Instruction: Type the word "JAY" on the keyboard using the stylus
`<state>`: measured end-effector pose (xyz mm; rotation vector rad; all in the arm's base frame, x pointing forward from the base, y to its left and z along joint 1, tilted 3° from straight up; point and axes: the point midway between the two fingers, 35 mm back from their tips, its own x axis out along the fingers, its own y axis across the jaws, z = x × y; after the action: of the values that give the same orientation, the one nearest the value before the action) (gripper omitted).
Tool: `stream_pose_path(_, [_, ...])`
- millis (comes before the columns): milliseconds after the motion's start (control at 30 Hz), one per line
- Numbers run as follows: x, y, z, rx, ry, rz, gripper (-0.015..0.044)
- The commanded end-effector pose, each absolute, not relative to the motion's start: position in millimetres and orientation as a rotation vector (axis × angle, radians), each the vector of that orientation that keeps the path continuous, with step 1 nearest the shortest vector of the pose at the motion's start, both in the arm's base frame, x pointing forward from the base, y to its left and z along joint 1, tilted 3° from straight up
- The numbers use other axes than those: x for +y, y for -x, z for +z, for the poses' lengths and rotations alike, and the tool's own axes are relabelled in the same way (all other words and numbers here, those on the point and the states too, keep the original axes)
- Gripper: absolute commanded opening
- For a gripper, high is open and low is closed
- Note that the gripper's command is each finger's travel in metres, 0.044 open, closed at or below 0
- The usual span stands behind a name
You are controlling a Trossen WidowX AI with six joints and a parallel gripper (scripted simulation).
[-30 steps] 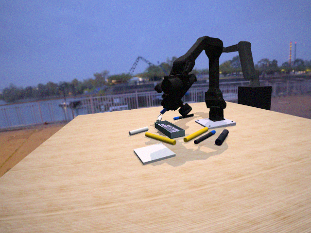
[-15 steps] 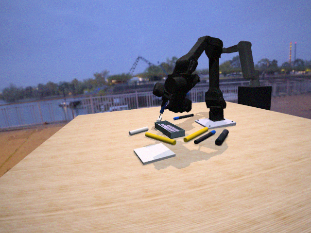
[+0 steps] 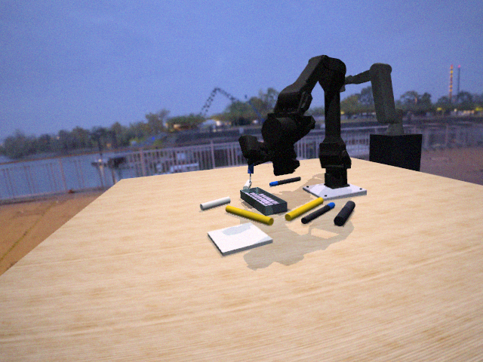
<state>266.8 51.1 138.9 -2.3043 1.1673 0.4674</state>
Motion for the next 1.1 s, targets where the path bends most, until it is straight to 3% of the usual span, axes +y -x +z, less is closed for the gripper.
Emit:
stream_pose_path(0, [56.8,-268.7,142.7,1.141,2.475,0.547,0.0])
stream_pose_path(1000, [61.6,-271.9,110.4,1.12,2.596,0.607,0.0])
stream_pose_path(1067, [61.0,-271.6,109.0,1.121,2.596,0.607,0.0053])
